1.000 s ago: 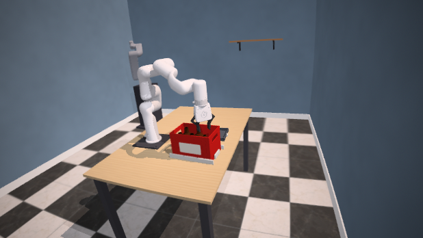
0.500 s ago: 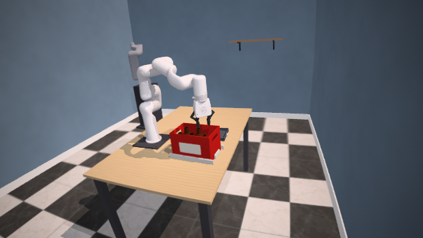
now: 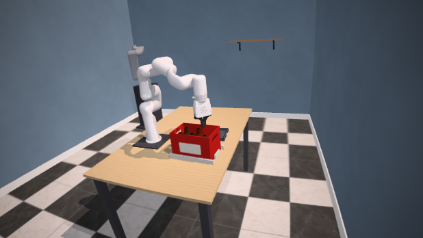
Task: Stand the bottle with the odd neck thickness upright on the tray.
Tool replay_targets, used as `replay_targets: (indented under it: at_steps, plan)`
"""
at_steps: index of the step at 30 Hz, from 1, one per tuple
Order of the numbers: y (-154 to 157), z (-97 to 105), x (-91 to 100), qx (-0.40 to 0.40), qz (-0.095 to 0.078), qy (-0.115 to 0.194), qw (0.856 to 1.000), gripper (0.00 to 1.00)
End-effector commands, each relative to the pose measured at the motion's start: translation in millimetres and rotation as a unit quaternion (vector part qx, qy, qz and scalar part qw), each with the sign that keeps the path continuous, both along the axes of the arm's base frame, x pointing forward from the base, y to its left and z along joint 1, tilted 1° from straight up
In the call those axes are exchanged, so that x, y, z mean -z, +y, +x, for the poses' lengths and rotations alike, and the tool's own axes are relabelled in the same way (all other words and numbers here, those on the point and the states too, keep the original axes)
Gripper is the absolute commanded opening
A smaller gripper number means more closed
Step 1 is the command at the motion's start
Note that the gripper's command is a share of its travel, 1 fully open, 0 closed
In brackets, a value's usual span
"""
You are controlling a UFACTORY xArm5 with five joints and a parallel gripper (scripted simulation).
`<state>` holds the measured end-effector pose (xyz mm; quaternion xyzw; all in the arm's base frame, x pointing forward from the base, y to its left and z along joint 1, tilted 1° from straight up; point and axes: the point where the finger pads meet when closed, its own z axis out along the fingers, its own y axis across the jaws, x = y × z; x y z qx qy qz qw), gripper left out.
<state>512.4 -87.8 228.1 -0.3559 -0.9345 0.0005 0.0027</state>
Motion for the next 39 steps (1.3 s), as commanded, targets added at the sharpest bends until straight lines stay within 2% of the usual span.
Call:
replay_targets:
  at_steps: [1,24,31,36,37,39]
  plan:
    - [-0.1,0.9,-1.9,0.0,0.0,-0.002,1.0,0.0]
    - [0.9,0.9,-1.8,0.0,0.0,-0.002,1.0,0.0]
    - [83.0,-2.9,-0.2,0.0,0.0,-0.001,1.0,0.0]
    - [87.5,-3.5,-0.1,0.0,0.0,0.0,1.0,0.0]
    - [87.5,-3.5,-0.1,0.0,0.0,0.0,1.0,0.65]
    - [87.5,-3.5,-0.1,0.0,0.0,0.0,1.0,0.65]
